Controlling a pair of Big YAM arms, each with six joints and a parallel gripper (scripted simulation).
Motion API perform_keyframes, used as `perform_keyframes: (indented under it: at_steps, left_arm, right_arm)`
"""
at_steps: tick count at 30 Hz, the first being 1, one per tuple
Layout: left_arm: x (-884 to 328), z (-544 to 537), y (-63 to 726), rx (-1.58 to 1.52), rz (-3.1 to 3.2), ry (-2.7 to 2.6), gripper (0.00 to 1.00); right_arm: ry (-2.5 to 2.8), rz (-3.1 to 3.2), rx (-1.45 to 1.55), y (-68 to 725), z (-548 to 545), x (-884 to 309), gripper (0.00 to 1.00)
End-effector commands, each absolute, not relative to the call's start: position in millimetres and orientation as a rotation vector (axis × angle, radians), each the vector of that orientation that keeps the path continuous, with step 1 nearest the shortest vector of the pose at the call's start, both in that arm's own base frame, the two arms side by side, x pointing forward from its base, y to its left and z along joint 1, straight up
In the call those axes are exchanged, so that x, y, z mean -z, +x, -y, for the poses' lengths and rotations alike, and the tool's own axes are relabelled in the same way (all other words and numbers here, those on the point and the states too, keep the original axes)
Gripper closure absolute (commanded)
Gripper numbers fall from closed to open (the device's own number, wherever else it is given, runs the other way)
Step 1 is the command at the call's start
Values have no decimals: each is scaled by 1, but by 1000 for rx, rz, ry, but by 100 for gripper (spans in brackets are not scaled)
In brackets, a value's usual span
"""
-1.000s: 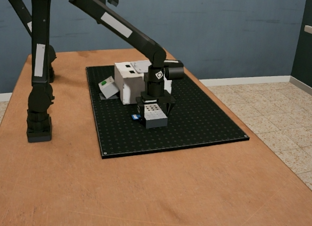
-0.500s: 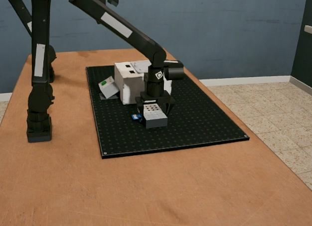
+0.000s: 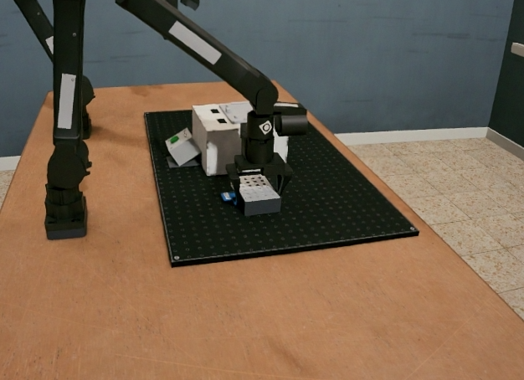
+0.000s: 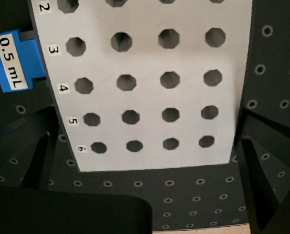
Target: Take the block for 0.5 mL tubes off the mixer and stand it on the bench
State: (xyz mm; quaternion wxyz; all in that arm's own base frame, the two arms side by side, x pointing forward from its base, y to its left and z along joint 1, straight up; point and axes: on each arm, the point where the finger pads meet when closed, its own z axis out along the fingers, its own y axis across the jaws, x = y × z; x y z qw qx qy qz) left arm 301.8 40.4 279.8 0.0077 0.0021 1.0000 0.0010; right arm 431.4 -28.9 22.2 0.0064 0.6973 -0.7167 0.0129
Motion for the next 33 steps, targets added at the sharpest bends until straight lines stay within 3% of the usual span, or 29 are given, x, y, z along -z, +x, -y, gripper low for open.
perform_keyframes:
  at_steps: [1, 33]
  left_arm:
    - [-303, -43, 315, -13, -3077, 8, 100]
    - [-286, -42, 305, -2, -3121, 6, 100]
  right_arm:
    - [2172, 2207, 38, 415, 17, -9, 0]
    - [2187, 2278, -89, 445, 31, -48, 0]
